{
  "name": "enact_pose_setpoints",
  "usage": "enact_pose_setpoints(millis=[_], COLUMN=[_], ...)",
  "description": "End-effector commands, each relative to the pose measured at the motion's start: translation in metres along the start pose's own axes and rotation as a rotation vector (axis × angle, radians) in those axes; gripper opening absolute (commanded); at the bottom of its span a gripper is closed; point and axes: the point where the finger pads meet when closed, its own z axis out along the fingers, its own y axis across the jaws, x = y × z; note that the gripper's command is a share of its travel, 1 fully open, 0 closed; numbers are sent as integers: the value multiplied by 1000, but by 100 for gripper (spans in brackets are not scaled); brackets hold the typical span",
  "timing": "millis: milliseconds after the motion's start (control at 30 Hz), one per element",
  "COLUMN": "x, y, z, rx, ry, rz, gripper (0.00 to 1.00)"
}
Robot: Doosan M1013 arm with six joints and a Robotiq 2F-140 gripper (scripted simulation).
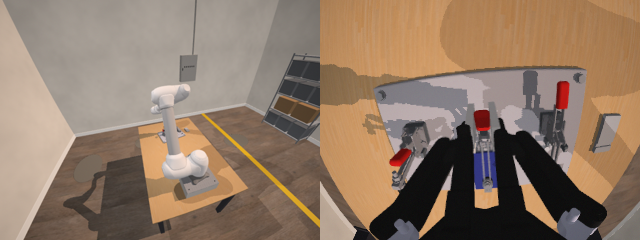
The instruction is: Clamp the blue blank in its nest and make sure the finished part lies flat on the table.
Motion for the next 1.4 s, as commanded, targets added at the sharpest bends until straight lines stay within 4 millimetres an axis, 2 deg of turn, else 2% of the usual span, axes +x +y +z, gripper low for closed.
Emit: enact_pose_setpoints(millis=[0,1367], x=[2,13], y=[0,0], z=[2,19], rx=[0,0], ry=[0,0], rz=[0,0], gripper=[0,0])
